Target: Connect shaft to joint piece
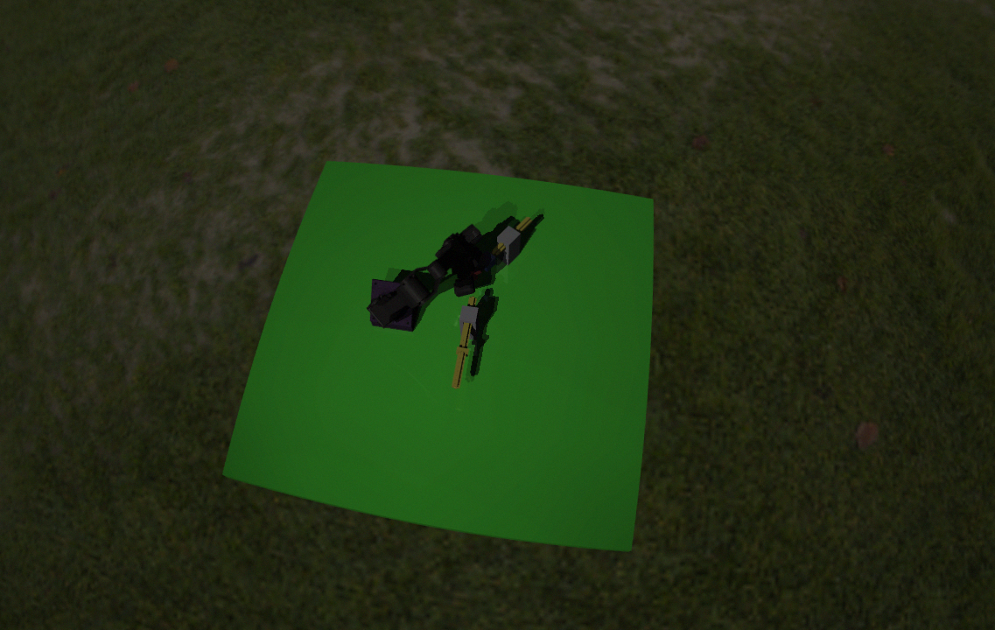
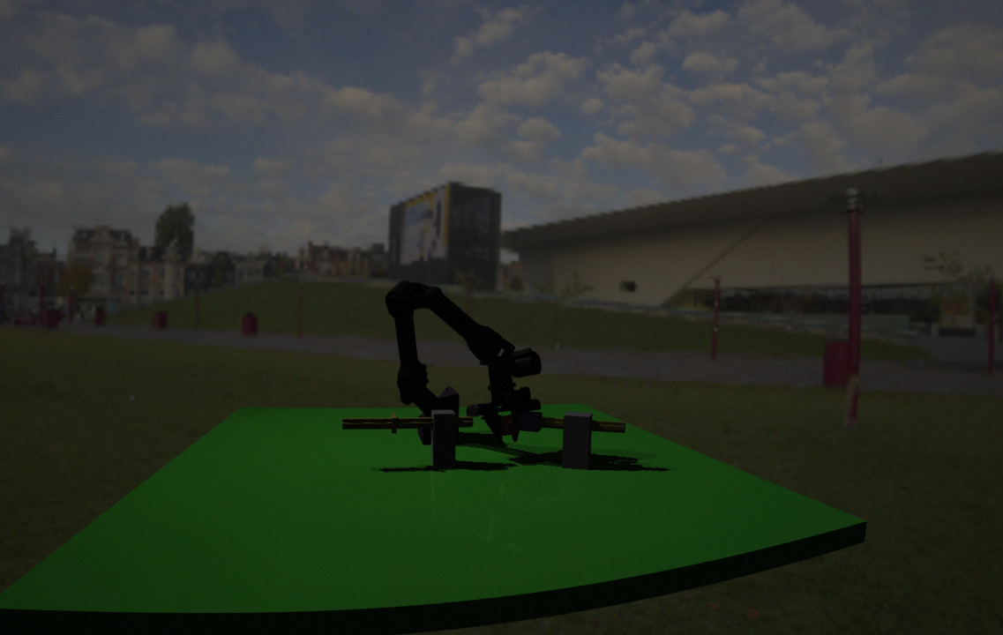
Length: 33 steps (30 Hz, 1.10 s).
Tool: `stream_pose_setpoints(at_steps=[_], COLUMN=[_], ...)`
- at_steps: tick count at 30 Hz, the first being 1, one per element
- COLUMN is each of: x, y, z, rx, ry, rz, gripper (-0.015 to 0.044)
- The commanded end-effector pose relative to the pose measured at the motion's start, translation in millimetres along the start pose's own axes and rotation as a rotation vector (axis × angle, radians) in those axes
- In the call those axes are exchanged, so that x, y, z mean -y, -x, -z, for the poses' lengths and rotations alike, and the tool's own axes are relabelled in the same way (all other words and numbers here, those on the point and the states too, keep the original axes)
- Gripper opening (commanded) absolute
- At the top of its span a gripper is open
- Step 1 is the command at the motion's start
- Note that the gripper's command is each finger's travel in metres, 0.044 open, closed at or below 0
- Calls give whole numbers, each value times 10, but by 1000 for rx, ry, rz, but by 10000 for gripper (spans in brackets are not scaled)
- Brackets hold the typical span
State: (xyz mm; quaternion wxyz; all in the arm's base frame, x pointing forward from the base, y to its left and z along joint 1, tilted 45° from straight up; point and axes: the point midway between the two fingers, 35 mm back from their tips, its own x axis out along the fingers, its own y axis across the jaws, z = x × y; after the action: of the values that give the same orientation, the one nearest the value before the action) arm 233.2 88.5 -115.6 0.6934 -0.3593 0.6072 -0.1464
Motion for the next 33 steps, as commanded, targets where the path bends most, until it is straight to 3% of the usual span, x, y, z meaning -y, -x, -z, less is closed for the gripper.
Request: stream_pose_setpoints(at_steps=[1, 30, 33], x=[-1, -1, 0], y=[-1, -1, 0], z=[-5, -5, 0], rx=[3, 3, 0], ry=[3, 3, 0], rz=[1, 1, 0], gripper=[182, 182, 147])
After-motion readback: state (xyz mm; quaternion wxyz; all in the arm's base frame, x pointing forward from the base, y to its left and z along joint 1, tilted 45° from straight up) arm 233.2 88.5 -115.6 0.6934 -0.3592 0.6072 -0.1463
